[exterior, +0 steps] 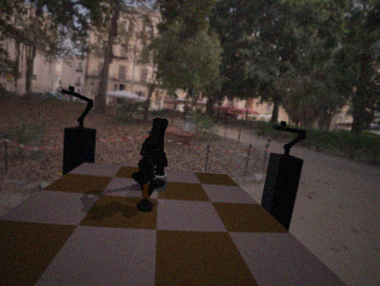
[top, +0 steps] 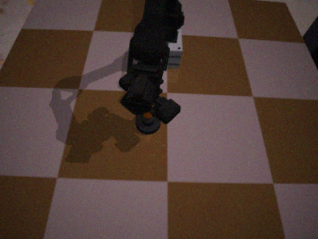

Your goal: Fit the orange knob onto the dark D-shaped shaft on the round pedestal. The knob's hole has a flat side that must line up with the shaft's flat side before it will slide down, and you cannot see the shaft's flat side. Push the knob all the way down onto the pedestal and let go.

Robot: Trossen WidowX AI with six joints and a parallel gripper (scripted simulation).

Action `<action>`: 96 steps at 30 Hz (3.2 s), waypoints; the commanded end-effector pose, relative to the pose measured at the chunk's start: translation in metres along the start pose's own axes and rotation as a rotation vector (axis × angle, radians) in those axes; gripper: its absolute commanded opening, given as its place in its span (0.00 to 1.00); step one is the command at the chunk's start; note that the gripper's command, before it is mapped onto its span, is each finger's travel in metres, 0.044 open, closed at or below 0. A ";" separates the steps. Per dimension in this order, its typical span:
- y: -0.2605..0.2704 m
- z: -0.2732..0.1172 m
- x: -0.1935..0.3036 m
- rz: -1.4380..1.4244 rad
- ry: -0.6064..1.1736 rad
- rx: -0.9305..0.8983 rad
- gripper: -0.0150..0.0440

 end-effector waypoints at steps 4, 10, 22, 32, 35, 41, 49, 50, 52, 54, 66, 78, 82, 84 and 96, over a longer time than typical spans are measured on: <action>0.001 0.002 -0.001 0.018 -0.003 0.001 0.25; 0.001 0.004 -0.002 0.018 -0.003 0.001 0.25; 0.001 0.006 -0.002 0.018 -0.003 0.001 0.25; 0.002 0.011 -0.002 0.013 -0.003 0.001 0.25; 0.002 0.012 -0.002 0.013 -0.003 0.001 0.25; 0.001 0.017 -0.001 0.013 -0.003 0.001 0.25; 0.001 0.021 -0.001 0.013 -0.003 0.001 0.25; 0.001 0.021 -0.001 0.013 -0.003 0.001 0.25; 0.001 0.020 -0.001 0.013 -0.002 -0.001 0.25; 0.001 0.020 -0.001 0.013 -0.002 -0.001 0.25; 0.001 0.020 -0.001 0.013 -0.002 -0.001 0.65; 0.001 0.020 -0.001 0.013 -0.002 -0.001 1.00; 0.001 0.020 -0.001 0.013 -0.002 -0.001 1.00; 0.002 0.008 -0.002 0.013 -0.002 -0.001 1.00; 0.005 -0.076 -0.005 0.013 -0.002 -0.001 1.00</action>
Point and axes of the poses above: the point midway between the two fingers, 35 mm back from their tips, its own z axis out along the fingers, its own y axis across the jaws, x = y × z, the point moved 9 cm from there along -z, back along the fingers, and after that the axes turned 12 degrees about z, right-handed, at the moved point
